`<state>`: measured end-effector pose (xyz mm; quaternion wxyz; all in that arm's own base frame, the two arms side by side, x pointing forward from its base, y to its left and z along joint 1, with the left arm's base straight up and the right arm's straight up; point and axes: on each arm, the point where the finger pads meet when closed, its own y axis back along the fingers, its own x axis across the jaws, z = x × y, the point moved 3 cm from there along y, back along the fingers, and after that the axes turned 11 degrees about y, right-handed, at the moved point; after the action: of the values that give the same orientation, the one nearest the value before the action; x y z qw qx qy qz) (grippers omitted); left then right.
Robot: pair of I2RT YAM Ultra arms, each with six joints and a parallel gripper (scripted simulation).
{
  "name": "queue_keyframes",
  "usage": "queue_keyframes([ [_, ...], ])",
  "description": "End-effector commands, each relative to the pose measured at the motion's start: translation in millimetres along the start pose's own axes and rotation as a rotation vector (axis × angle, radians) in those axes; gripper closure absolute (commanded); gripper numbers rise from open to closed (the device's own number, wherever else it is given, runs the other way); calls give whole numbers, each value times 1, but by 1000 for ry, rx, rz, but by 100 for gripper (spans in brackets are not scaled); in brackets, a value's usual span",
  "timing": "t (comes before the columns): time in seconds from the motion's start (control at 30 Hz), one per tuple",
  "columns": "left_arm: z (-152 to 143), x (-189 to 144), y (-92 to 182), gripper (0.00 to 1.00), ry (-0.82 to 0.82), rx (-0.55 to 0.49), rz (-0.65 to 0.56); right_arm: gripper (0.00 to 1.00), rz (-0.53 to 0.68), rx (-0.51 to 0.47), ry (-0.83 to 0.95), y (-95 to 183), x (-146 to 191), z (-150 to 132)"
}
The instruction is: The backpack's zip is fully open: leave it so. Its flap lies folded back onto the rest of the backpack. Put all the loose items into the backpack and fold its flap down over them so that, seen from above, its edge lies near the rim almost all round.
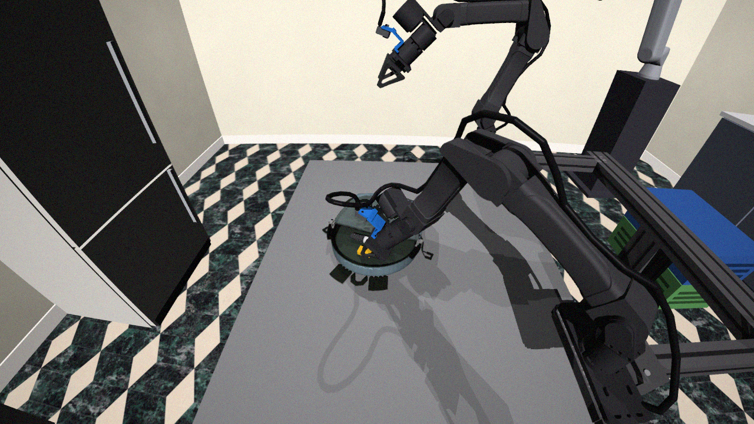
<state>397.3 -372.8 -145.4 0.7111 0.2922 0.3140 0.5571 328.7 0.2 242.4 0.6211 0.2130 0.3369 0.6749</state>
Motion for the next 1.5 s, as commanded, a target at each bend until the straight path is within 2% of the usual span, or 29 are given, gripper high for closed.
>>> queue_keyframes([
  [0.0,2,-5,-7,82,5,-7,-12,10,-5,-17,1,3,-1,4],
  [0.27,1,-5,-7,82,7,-11,-18,10,-5,-17,1,3,-1,4],
  [0.43,-17,7,-6,82,-9,27,8,10,-5,-17,1,3,-1,4],
  [0.7,-22,9,-4,82,-13,36,14,10,-5,-17,1,3,-1,4],
  [1.23,-14,5,5,82,-6,16,1,10,-5,-17,1,3,-1,4],
  [1.27,-3,-1,-6,82,1,3,-8,10,-5,-17,1,3,-1,4],
  [1.37,1,0,-2,82,6,-9,-7,10,-5,-17,1,3,-1,4],
  [1.47,-10,1,0,82,-4,-5,-10,10,-5,-17,1,3,-1,4],
])
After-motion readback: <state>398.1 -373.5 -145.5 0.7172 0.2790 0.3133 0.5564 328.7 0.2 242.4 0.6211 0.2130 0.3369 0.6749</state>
